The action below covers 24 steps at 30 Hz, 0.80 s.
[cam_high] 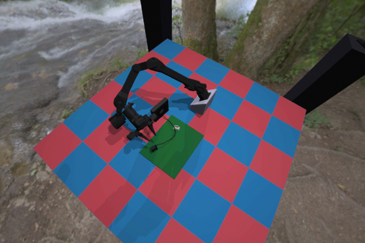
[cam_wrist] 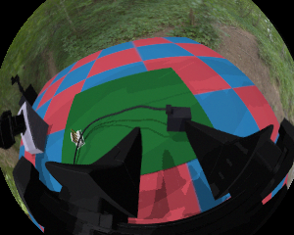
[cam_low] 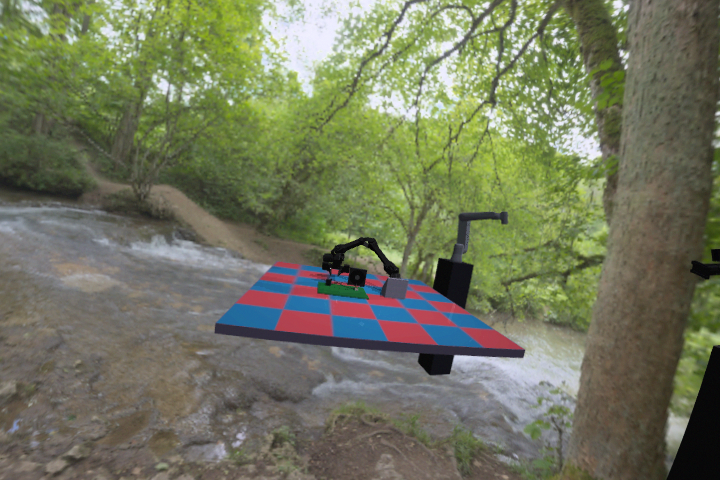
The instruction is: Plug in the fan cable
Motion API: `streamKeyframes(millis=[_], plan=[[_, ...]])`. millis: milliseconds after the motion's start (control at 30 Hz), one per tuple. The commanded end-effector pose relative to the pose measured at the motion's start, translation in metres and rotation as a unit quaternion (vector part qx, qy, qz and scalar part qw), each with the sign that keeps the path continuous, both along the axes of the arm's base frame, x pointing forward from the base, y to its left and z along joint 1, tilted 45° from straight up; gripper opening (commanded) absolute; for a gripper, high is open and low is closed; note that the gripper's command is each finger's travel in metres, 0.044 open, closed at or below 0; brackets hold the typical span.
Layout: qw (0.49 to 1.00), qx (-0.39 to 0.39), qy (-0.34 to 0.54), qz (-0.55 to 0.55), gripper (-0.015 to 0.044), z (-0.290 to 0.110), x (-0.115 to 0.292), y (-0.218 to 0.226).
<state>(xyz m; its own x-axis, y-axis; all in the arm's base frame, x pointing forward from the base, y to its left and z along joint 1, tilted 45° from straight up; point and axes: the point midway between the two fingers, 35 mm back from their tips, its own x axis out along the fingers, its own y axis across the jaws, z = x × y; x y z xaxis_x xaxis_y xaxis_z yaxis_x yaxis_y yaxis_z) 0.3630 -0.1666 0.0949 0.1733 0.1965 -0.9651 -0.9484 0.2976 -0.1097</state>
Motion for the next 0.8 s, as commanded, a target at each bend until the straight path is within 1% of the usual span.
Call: streamKeyframes(millis=[0,367,767], plan=[[0.999,-0.038,0.034,-0.002,0.0205,-0.0072,-0.0008,0.0004],[0.981,-0.162,0.104,-0.002,0.0205,-0.0121,-0.0004,0.0031],[0.941,-0.305,0.144,-0.003,0.0205,-0.0037,0.0055,0.0060]])
